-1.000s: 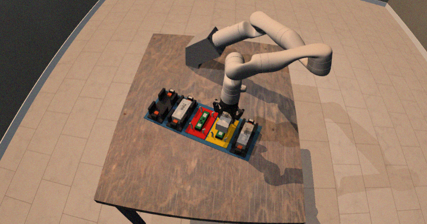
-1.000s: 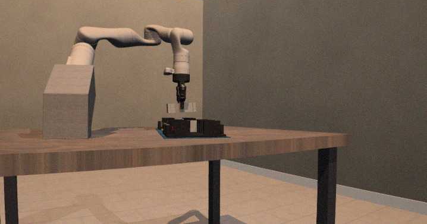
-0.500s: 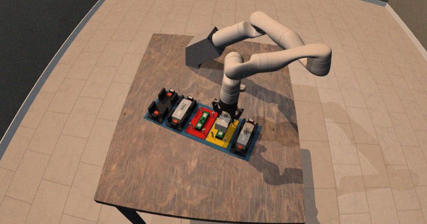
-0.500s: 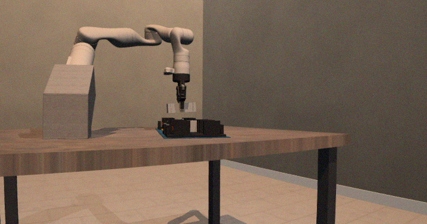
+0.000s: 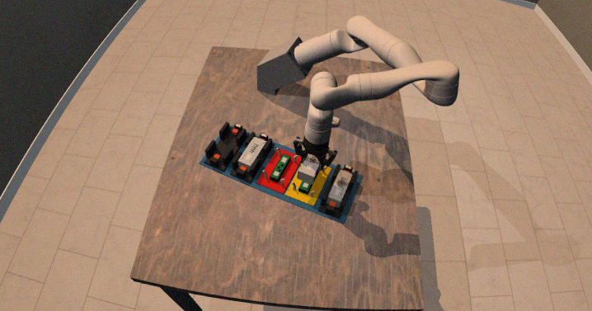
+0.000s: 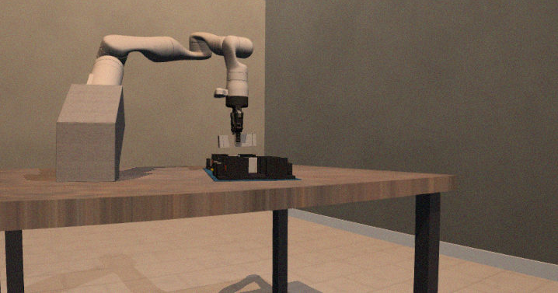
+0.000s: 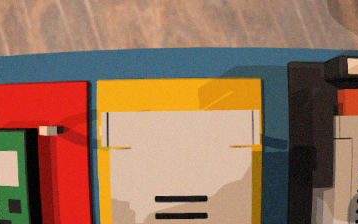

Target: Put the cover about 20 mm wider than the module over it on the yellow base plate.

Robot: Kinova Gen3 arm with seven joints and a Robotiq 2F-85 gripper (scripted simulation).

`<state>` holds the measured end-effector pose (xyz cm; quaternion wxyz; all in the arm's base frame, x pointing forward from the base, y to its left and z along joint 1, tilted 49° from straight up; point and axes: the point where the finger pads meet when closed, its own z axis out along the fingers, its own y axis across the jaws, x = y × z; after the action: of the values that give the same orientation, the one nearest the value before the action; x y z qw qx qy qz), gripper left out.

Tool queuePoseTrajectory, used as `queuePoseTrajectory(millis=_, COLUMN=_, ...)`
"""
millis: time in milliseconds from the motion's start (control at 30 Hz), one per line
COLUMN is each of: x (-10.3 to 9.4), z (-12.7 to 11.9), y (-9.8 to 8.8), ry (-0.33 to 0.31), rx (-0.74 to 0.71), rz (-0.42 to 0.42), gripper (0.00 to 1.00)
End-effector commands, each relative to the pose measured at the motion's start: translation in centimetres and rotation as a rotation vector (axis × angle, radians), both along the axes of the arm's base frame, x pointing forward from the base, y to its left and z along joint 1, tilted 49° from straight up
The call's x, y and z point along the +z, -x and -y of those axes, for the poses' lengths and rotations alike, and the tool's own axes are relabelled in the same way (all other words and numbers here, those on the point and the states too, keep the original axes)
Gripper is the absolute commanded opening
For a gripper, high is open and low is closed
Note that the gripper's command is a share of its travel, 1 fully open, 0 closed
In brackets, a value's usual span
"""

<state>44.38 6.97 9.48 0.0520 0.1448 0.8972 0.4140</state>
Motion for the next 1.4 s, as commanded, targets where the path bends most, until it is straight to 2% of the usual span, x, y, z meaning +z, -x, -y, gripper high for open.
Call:
queuePoseTrajectory(millis=0, x=0.0, z=0.1, y=0.0, ry=0.000, rx=-0.001, rz=0.001, gripper=0.00)
queuePoseTrajectory(millis=1000, x=-2.0, z=-2.0, y=-0.6, ry=0.000, rx=-0.001, rz=0.001, gripper=0.00)
queuePoseTrajectory(millis=1367, x=-2.2, z=-2.1, y=-0.7, ry=0.000, rx=-0.001, rz=0.001, gripper=0.00)
